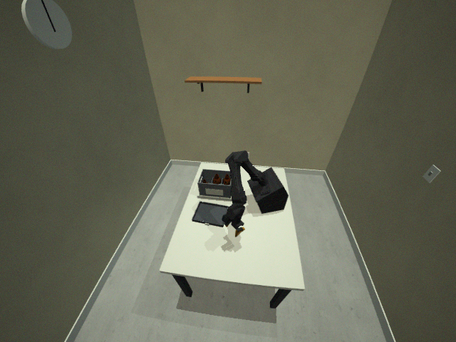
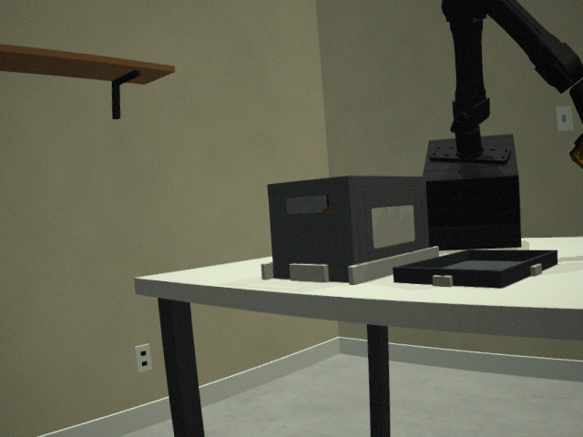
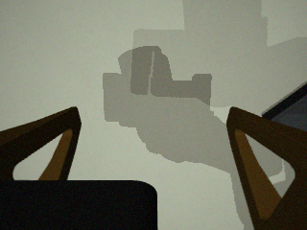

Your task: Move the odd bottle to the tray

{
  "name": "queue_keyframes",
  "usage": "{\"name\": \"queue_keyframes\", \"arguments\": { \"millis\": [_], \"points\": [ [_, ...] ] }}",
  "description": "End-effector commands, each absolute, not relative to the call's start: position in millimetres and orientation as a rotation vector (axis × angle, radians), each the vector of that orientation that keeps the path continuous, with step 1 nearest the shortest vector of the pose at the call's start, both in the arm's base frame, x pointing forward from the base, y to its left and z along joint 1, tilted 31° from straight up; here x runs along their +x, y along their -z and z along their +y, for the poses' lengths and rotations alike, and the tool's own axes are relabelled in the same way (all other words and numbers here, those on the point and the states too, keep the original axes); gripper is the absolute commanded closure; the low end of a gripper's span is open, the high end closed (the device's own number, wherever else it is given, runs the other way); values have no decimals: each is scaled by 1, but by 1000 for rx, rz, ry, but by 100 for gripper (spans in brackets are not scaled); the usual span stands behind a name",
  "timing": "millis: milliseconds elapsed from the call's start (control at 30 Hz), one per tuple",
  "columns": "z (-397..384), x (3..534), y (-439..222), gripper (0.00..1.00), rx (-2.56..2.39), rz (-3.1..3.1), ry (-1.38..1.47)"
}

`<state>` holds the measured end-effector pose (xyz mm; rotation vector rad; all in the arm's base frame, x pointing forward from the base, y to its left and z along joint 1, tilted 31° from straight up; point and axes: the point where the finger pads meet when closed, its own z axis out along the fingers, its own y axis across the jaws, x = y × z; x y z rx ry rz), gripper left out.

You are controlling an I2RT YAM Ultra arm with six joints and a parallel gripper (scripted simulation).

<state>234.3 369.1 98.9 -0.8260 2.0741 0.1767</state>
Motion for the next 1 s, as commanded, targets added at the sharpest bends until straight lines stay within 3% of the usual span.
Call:
{"name": "queue_keyframes", "arguments": {
  "millis": [0, 600, 967],
  "points": [
    [371, 234, -103, 0, -822, 2066, -188],
    [371, 235, -104, 0, -818, 2065, -189],
    [352, 281, -151, 0, -674, 2032, -246]
  ]
}}
